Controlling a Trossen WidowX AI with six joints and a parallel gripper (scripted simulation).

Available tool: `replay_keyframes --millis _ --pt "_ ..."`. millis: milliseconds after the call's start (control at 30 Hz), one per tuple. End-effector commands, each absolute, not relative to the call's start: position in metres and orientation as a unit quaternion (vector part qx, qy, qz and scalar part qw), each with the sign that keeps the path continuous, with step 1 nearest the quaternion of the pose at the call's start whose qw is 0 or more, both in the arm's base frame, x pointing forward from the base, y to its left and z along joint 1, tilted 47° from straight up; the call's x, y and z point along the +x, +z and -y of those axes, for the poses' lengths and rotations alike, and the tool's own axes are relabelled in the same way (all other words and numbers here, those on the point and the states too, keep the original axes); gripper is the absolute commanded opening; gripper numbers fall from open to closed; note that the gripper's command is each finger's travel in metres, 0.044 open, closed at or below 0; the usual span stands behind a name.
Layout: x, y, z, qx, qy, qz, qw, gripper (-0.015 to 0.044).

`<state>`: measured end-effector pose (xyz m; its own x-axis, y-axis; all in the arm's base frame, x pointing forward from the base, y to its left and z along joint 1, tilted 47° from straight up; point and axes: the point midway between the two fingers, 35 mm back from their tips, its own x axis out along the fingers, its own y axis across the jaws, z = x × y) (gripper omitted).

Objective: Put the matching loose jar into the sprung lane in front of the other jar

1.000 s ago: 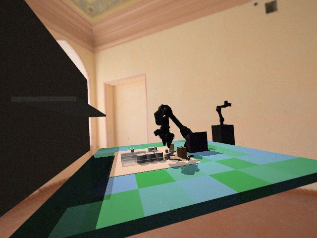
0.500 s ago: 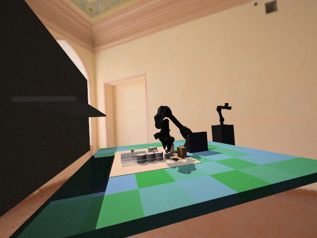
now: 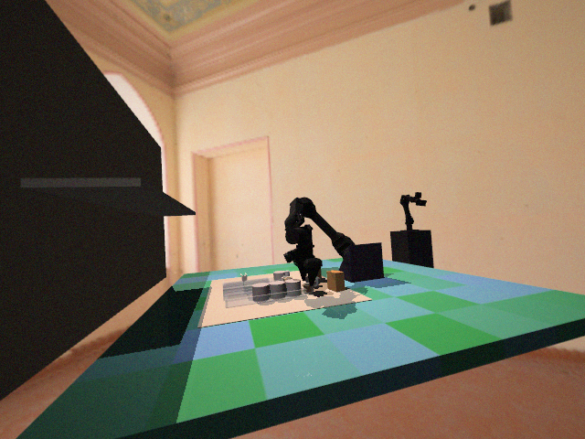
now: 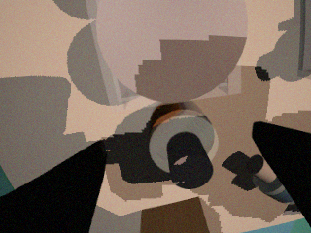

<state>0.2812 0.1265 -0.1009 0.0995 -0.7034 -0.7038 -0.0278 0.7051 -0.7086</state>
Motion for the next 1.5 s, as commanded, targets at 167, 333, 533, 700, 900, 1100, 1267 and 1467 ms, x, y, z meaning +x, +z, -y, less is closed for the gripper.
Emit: replay_keyframes --millis 167,333,533,700,900,1100,1267,1467 --pt "0.279 -0.109 -0.116 -0.3 -0.249 -0.625 0.676 0.0414" --pt "0.279 -0.109 -0.116 -0.3 -0.249 -0.625 0.676 0.0282" --pt "0.279 -0.109 -0.116 -0.3 -0.249 -0.625 0.676 0.0164" --pt "0.279 -0.109 -0.116 -0.3 -0.249 -0.625 0.676 0.0131" --pt "0.274 -0.101 -0.126 -0.32 -0.233 -0.632 0.666 0.0" --pt "0.272 -0.079 -0.154 -0.316 -0.235 -0.631 0.668 0.0" --pt "0.269 -0.059 -0.176 -0.307 -0.241 -0.629 0.673 0.0" --pt "0.264 -0.04 -0.195 -0.299 -0.248 -0.627 0.676 0.0"
